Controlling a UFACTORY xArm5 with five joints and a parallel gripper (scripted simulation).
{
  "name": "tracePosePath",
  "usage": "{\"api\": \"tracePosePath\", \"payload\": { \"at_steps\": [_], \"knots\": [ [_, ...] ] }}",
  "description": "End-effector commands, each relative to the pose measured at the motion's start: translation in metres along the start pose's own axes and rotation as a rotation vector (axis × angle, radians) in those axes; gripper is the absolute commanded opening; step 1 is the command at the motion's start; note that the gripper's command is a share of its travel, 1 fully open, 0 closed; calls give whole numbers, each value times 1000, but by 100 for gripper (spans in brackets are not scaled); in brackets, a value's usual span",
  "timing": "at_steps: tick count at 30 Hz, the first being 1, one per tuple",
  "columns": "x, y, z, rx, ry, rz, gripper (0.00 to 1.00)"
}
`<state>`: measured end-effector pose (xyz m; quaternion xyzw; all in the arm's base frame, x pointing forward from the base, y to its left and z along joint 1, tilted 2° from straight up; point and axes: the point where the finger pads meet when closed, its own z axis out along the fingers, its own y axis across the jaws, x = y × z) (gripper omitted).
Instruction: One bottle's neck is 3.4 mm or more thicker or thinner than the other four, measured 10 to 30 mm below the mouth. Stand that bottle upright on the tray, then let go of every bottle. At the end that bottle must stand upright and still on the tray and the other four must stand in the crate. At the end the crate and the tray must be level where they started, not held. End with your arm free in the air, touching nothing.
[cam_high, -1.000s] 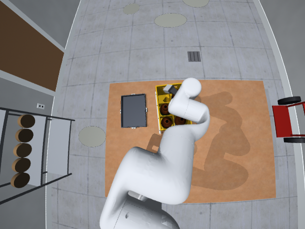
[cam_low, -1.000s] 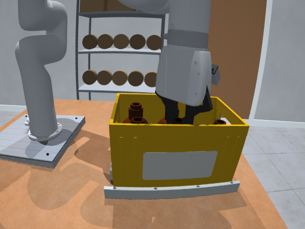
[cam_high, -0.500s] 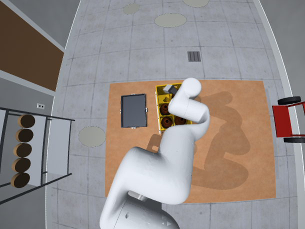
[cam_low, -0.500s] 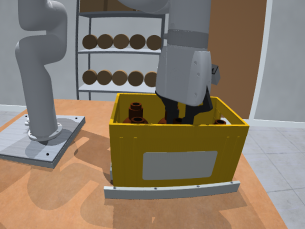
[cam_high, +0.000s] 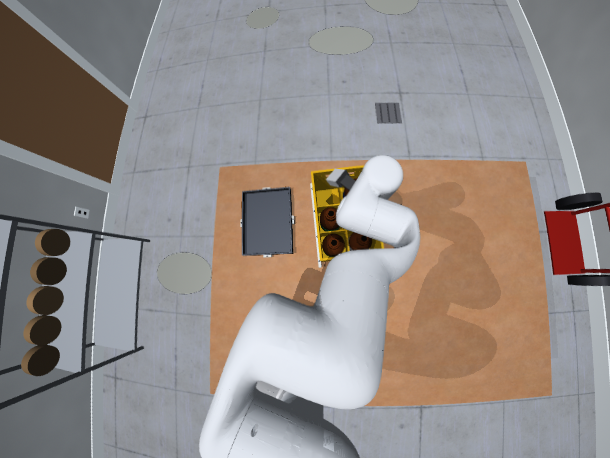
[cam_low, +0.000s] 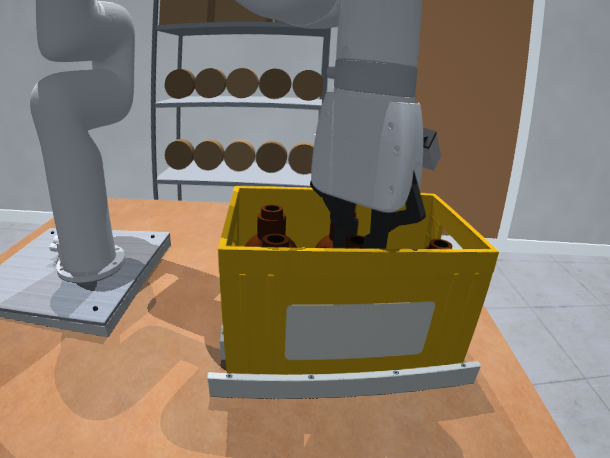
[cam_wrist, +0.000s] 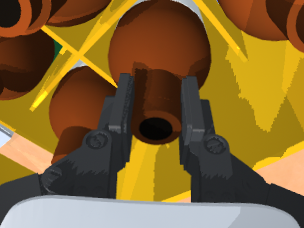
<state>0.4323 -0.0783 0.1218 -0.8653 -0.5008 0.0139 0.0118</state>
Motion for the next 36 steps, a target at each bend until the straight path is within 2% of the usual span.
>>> {"api": "tracePosePath", "payload": {
  "at_steps": [1, 17, 36],
  "knots": [
    [0, 1, -2, -4, 1, 0, 0],
    [1, 1, -5, -4, 1, 0, 0],
    [1, 2, -22, -4, 1, 0, 0]
  ]
}}
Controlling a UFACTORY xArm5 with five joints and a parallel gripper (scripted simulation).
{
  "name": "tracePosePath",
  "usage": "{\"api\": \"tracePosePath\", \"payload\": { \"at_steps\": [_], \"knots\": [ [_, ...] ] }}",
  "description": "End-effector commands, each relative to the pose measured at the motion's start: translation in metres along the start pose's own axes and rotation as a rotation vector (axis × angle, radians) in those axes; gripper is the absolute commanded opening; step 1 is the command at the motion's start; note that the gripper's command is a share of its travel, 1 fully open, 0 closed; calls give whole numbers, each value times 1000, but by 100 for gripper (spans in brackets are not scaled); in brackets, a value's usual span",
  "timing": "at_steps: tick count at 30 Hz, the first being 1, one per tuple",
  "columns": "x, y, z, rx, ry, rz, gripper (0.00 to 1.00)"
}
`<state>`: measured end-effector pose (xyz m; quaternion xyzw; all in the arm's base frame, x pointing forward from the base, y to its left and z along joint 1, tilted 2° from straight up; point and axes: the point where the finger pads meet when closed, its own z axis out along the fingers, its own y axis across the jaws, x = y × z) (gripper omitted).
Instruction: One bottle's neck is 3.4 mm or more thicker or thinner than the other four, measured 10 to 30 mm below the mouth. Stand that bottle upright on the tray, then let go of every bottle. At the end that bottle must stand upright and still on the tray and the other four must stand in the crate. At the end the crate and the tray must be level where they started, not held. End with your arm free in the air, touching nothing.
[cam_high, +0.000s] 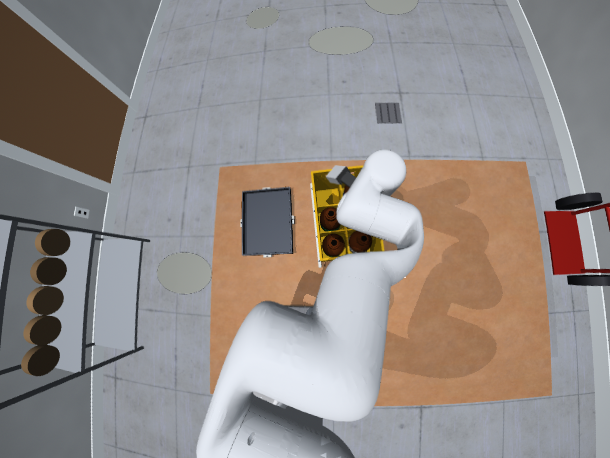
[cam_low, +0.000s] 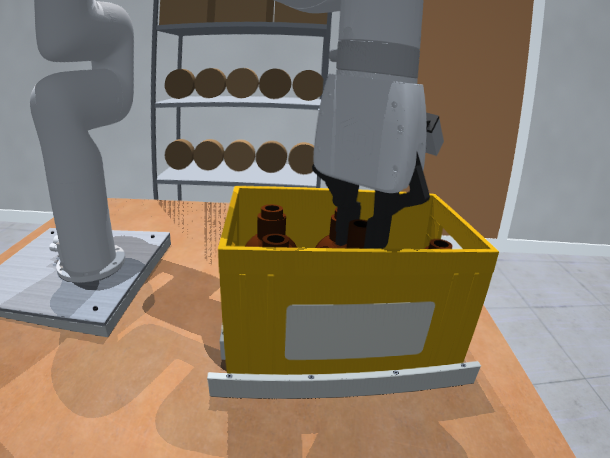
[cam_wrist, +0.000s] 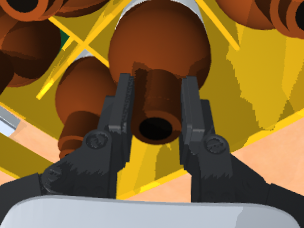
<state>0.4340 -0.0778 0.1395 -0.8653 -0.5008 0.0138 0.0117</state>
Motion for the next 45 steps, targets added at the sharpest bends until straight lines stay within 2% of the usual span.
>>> {"api": "tracePosePath", "payload": {
  "at_steps": [1, 21, 45],
  "knots": [
    [0, 1, -6, -4, 1, 0, 0],
    [1, 2, -22, -4, 1, 0, 0],
    [1, 2, -24, -4, 1, 0, 0]
  ]
}}
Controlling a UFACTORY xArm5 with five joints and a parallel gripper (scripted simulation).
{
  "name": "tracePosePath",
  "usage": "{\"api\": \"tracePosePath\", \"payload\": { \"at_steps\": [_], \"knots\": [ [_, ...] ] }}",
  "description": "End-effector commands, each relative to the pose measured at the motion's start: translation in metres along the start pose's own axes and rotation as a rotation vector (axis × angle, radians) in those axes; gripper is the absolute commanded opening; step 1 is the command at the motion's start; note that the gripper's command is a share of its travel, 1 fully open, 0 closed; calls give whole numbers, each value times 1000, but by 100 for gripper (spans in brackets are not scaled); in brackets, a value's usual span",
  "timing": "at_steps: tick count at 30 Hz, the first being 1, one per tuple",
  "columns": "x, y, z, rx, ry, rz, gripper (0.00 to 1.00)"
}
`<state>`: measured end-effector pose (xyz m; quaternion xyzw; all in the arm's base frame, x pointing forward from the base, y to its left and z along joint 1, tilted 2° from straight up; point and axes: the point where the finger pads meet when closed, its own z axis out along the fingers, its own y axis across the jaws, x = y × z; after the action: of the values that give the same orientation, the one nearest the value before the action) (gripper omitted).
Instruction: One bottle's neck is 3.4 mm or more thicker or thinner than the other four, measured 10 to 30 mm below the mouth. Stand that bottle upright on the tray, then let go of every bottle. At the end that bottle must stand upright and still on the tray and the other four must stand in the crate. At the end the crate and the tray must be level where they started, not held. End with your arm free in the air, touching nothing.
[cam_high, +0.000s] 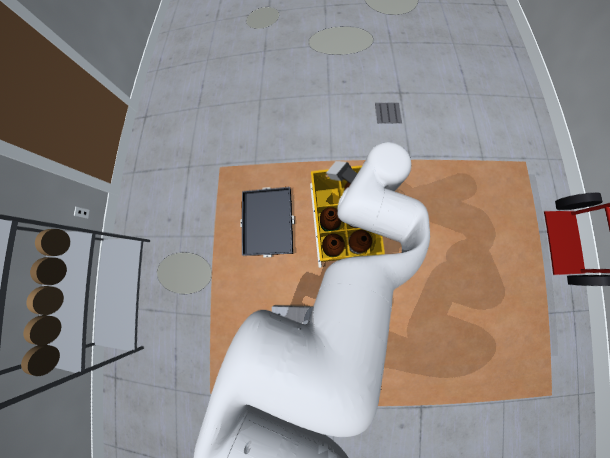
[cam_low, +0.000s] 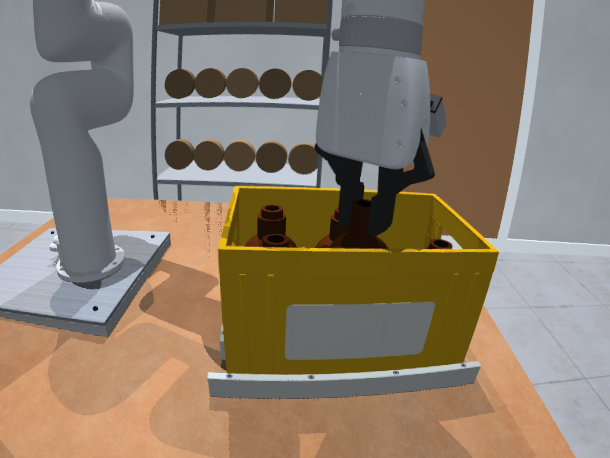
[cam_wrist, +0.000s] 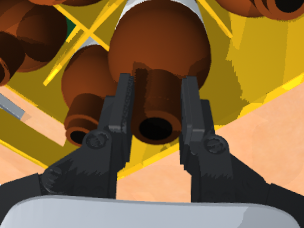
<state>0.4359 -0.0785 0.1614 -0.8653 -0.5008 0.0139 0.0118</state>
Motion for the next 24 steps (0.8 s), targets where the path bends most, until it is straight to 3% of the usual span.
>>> {"api": "tracePosePath", "payload": {
  "at_steps": [1, 24],
  "knots": [
    [0, 1, -2, -4, 1, 0, 0],
    [1, 1, -12, -4, 1, 0, 0]
  ]
}}
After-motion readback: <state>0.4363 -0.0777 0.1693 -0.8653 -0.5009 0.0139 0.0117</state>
